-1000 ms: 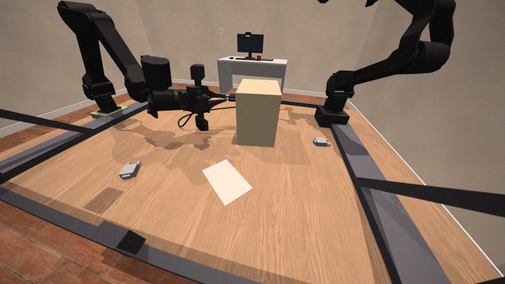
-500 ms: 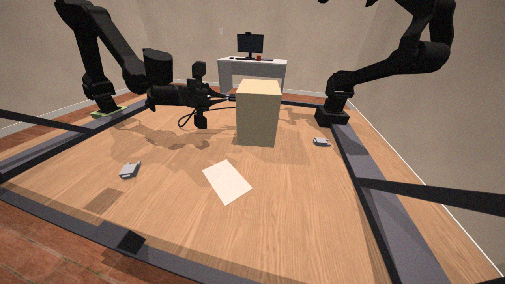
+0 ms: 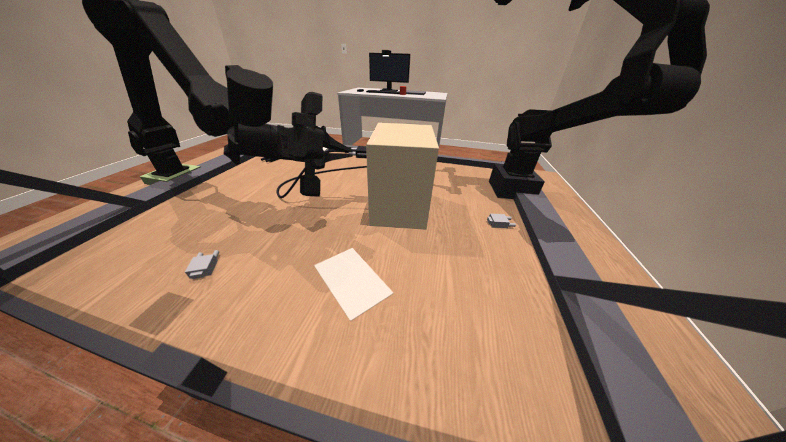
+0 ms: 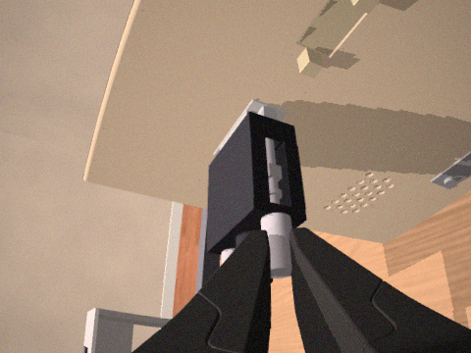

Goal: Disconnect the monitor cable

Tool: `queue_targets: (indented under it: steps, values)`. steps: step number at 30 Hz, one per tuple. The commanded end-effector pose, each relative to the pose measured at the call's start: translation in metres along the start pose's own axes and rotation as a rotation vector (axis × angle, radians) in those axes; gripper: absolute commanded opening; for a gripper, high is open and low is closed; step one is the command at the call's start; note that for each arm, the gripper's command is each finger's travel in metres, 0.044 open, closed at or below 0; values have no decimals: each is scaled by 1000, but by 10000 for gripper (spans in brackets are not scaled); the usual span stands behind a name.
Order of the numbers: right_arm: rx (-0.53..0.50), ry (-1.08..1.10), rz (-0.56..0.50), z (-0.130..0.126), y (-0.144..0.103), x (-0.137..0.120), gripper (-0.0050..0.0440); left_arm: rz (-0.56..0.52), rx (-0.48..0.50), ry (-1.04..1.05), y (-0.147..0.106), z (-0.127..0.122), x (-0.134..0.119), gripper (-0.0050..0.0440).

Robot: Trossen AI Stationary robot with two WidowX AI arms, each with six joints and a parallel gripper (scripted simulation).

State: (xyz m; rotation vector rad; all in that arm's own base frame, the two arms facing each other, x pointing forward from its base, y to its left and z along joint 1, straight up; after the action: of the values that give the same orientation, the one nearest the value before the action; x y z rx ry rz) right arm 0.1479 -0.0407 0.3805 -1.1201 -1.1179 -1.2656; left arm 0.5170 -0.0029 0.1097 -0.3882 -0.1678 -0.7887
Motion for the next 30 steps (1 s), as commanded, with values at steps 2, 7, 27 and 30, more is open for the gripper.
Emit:
queue_targets:
  steps: [2,7,27,30]
  values:
    - [2,-5,-1,1,0,3,440,-16,-20,-62,-2,13,4,0]
    - [2,-5,-1,1,0,3,440,-18,-32,-80,-2,13,4,0]
    - [2,-5,-1,1,0,3,440,-33,-139,-232,-2,18,3,0]
    - [2,-5,-1,1,0,3,440,-33,-139,-232,-2,18,3,24]
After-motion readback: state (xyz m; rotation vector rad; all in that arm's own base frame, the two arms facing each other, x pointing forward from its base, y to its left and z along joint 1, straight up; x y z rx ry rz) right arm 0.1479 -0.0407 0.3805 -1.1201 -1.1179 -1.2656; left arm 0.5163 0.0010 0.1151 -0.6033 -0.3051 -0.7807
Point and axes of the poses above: on each arm, the point midway between the two fingers, 35 mm back from their tips, its own y axis out along the fingers, its own z axis across the jaws, x = y × z, the point moved 1 cm from there along -y, back along the fingers, and after that the axes turned 7 degrees about y, right-handed, at the moved point
